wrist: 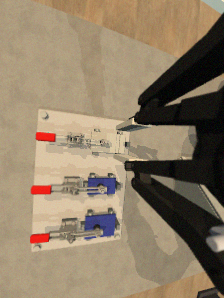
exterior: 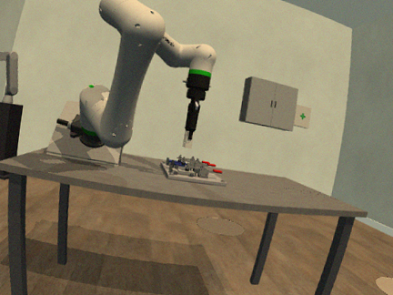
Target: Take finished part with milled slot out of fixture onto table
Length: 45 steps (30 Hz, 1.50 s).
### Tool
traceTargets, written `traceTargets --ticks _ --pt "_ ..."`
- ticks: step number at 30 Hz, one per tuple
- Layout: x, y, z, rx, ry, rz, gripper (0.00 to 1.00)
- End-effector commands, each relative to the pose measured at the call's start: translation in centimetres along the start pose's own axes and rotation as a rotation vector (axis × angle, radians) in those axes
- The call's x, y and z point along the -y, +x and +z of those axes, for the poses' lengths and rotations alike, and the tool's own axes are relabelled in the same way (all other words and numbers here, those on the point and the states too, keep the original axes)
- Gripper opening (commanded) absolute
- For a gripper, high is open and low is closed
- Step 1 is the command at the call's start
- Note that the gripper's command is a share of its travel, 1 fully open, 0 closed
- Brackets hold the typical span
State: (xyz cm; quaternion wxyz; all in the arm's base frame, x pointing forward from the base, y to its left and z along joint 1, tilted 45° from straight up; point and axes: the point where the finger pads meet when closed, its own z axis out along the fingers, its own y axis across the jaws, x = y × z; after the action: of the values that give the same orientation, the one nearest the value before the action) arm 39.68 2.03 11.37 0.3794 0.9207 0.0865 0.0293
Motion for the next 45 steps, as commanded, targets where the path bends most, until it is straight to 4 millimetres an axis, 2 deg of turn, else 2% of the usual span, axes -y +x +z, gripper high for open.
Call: traceTargets --ticks 1,5,9,13,18,20,25,30,35,45 --pt "0.0 0.1 0.0 0.000 0.000 0.000 0.28" --pt "0.0 0.3 0.0 0.000 0.000 0.000 0.28" --pt "0.0 1.5 0.0 0.000 0.000 0.000 0.28" --pt "0.0 3.7 0.0 0.000 0.000 0.000 0.28" --pt "0.0 7.3 0.0 0.000 0.000 0.000 0.28" --pt "0.0 7.3 0.0 0.000 0.000 0.000 0.28" --pt "0.0 10.7 0.0 0.000 0.000 0.000 0.28" --pt "0.0 13.0 0.0 0.000 0.000 0.000 0.28" --pt "0.0 13.9 0.0 0.000 0.000 0.000 0.28" --pt "0.0 14.0 0.1 0.000 0.000 0.000 0.28"
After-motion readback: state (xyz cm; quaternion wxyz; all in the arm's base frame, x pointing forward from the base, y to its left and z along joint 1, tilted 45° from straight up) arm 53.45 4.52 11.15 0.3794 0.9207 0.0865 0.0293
